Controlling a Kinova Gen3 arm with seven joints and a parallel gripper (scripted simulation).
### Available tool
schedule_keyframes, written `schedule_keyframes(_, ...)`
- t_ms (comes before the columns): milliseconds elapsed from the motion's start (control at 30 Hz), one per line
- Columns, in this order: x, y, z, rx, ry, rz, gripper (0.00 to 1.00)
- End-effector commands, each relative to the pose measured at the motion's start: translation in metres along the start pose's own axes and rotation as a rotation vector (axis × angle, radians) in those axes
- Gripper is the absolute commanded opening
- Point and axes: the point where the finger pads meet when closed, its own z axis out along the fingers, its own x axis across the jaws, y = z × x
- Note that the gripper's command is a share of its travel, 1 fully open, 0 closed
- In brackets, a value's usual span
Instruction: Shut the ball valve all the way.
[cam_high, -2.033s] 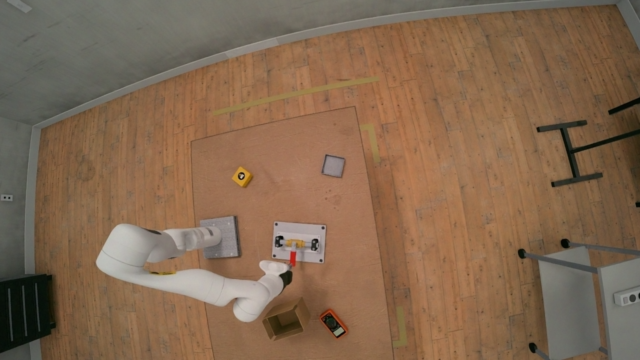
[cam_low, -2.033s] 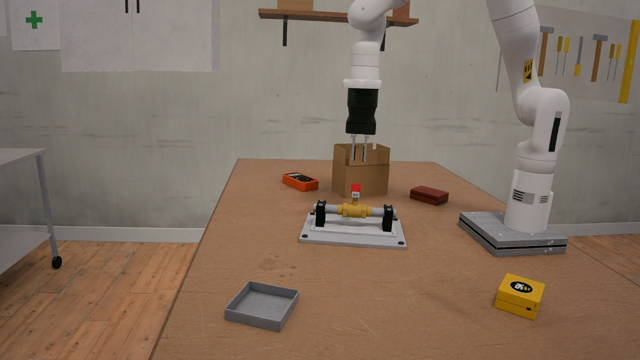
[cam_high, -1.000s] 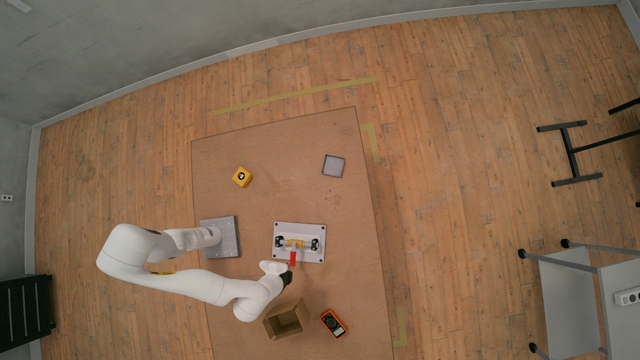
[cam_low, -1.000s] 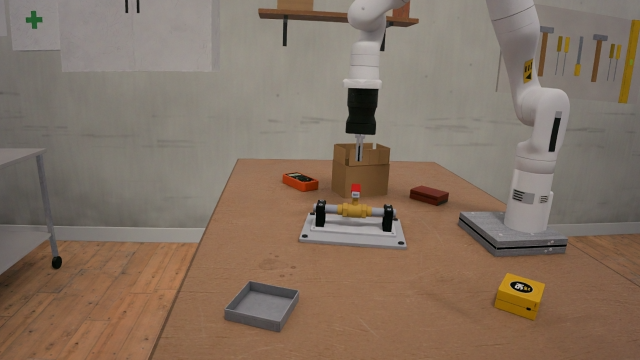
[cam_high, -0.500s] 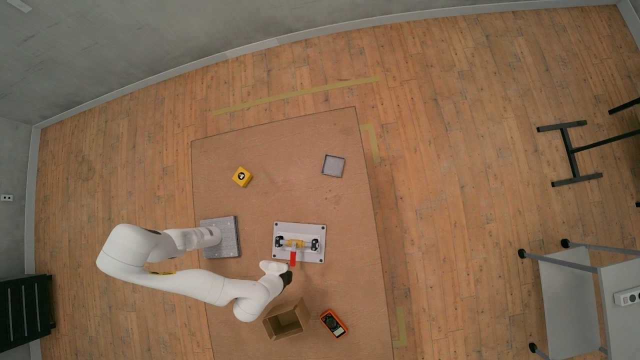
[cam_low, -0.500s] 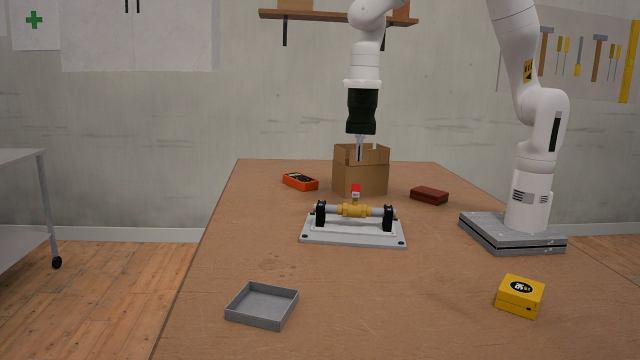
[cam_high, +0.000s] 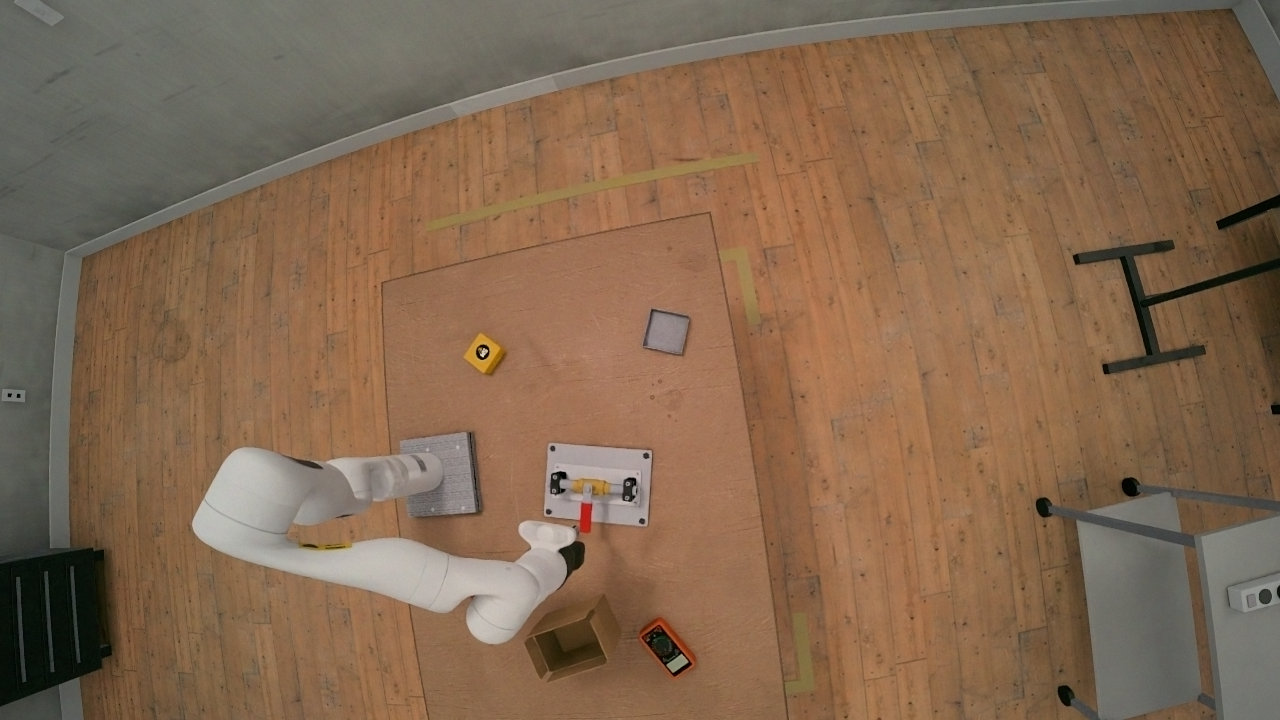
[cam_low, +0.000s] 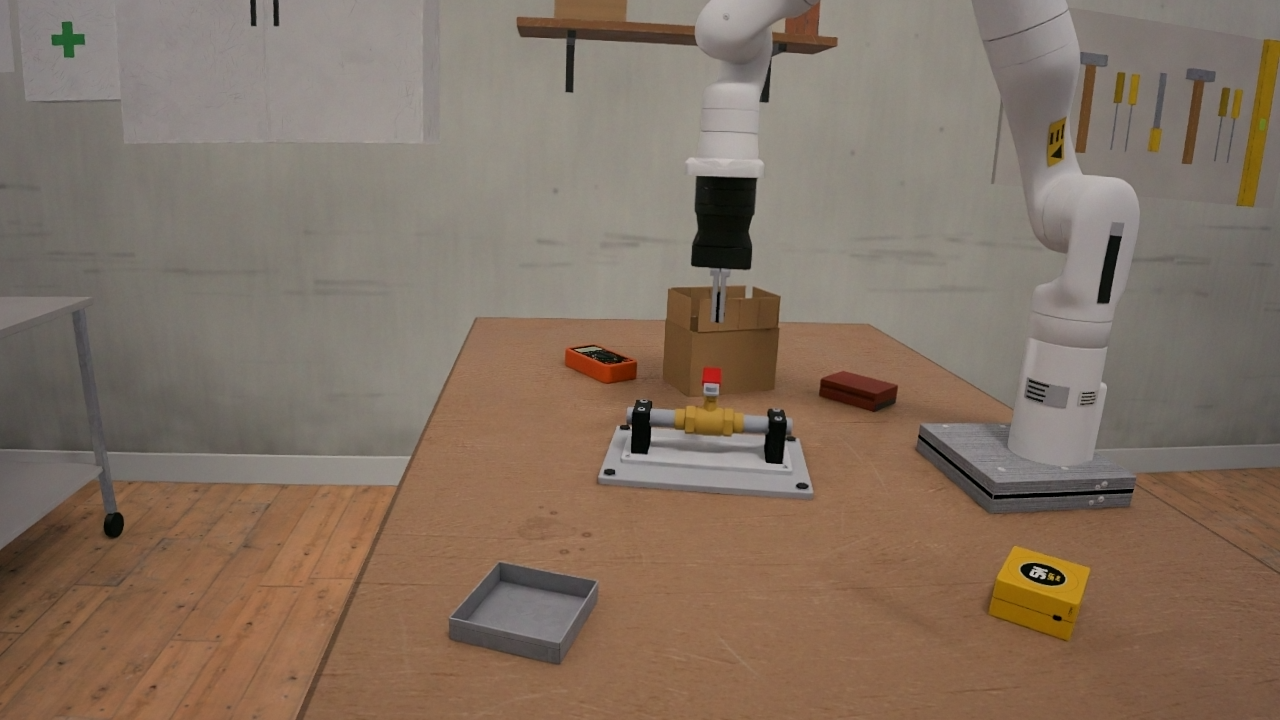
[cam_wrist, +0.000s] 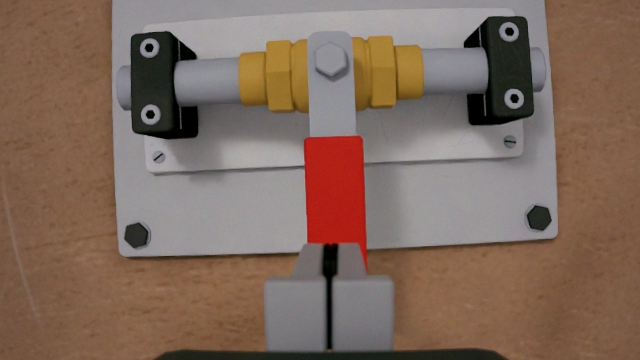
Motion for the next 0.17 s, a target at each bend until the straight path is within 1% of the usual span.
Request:
schedule_keyframes(0,0.0004,0.0001,-0.0006,0.000,0.002,0.000,0.00)
schedule_keyframes(133,0.0004,0.0001,-0.0006,0.000,0.002,0.000,0.00)
